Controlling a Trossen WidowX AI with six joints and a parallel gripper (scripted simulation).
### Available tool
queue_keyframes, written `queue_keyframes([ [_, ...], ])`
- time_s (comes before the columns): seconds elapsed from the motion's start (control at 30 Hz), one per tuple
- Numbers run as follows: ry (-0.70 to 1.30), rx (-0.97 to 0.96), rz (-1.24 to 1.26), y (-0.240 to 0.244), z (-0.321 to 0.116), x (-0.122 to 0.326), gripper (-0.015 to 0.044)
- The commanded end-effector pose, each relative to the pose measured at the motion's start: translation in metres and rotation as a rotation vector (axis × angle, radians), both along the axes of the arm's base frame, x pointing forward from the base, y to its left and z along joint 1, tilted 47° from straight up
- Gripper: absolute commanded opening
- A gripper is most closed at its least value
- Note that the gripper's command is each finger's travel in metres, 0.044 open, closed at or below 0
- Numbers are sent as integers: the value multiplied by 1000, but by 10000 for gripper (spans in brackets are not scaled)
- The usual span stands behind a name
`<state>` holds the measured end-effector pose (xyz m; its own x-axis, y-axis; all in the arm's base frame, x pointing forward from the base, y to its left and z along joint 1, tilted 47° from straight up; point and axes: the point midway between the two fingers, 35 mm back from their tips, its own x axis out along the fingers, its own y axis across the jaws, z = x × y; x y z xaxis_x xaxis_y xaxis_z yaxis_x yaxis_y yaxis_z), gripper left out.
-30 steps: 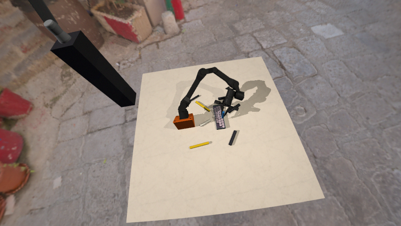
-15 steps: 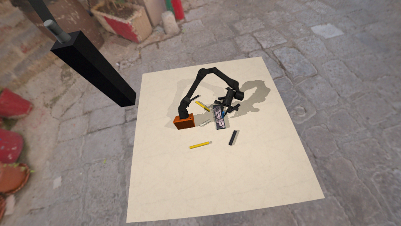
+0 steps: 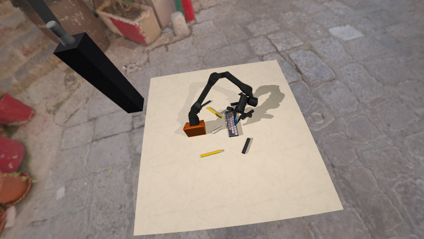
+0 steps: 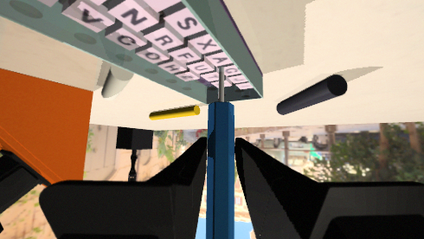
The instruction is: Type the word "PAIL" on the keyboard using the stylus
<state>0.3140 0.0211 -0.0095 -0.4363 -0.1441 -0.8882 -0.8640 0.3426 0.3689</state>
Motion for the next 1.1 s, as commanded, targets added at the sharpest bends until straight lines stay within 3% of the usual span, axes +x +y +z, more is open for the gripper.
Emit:
queue_keyframes([
  [0.0, 2, 1, -5, 1, -2, 0, 81],
  [1.07, 2, 1, -5, 0, -1, 0, 81],
])
